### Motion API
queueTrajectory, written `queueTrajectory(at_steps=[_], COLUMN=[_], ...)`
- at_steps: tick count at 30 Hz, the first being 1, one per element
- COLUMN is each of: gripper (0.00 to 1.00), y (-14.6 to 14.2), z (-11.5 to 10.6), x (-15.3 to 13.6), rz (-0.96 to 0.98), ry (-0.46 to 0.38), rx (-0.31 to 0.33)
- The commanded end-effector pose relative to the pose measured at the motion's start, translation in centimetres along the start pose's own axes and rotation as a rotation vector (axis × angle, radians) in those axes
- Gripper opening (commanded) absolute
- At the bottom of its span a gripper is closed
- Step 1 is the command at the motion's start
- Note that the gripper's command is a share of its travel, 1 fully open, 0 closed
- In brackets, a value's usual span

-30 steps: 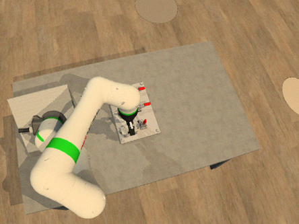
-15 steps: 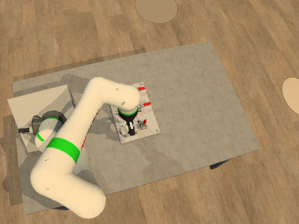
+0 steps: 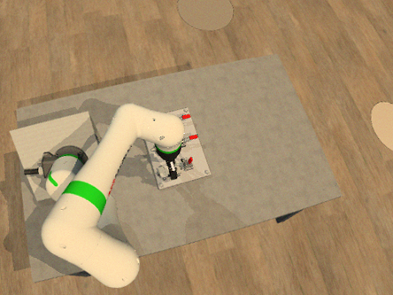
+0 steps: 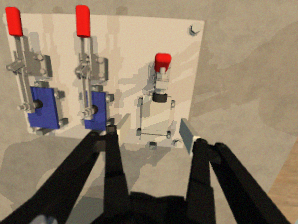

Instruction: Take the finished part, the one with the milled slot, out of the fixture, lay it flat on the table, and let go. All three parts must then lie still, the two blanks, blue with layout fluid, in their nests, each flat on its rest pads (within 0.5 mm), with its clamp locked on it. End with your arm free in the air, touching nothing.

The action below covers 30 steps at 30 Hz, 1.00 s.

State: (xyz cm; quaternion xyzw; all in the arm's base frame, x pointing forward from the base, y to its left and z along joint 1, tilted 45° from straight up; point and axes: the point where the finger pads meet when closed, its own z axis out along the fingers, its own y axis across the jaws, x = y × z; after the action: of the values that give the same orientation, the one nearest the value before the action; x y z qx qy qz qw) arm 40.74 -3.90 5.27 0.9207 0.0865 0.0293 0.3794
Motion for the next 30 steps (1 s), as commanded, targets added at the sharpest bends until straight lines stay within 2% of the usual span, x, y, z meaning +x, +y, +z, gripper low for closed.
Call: queueTrajectory(at_steps=[1,14,30], gripper=[0.58,0.58,0.58], y=[0.0,0.0,0.0], z=[0.2,1.2,1.3], x=[0.0,0.0,0.0], rz=[0.0,0.0,0.0], ry=[0.0,0.0,0.0], rx=[0.0,0.0,0.0])
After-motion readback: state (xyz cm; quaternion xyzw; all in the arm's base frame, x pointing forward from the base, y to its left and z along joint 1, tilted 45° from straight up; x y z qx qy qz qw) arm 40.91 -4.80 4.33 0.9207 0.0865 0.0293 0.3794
